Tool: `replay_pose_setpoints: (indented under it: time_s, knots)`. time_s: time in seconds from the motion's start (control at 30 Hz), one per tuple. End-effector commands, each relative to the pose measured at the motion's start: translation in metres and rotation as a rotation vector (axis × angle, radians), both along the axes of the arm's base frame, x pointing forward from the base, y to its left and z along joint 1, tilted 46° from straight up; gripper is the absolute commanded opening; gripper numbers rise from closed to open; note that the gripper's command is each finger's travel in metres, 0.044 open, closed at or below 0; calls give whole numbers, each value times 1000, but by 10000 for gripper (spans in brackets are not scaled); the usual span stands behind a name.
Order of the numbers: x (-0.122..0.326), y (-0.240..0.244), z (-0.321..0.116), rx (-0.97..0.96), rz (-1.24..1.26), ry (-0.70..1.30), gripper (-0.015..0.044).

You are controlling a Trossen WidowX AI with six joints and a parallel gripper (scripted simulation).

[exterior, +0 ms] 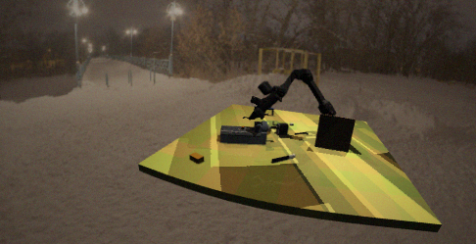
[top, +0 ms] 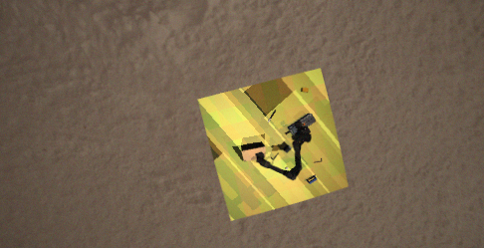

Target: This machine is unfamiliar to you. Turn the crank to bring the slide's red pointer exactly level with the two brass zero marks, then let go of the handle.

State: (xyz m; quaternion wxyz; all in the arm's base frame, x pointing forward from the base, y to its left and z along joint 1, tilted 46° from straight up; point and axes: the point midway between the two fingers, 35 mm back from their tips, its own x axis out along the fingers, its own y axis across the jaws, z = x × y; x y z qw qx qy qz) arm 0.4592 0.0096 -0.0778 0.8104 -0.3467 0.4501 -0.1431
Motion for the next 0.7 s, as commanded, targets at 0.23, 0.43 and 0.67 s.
replay_pose_setpoints:
  time_s: [0.23,0.43,0.67]
  knots:
    - [0,0,0,-1,0,0,315]
    - [0,0,0,-1,0,0,440]
    - [0,0,0,-1,0,0,256]
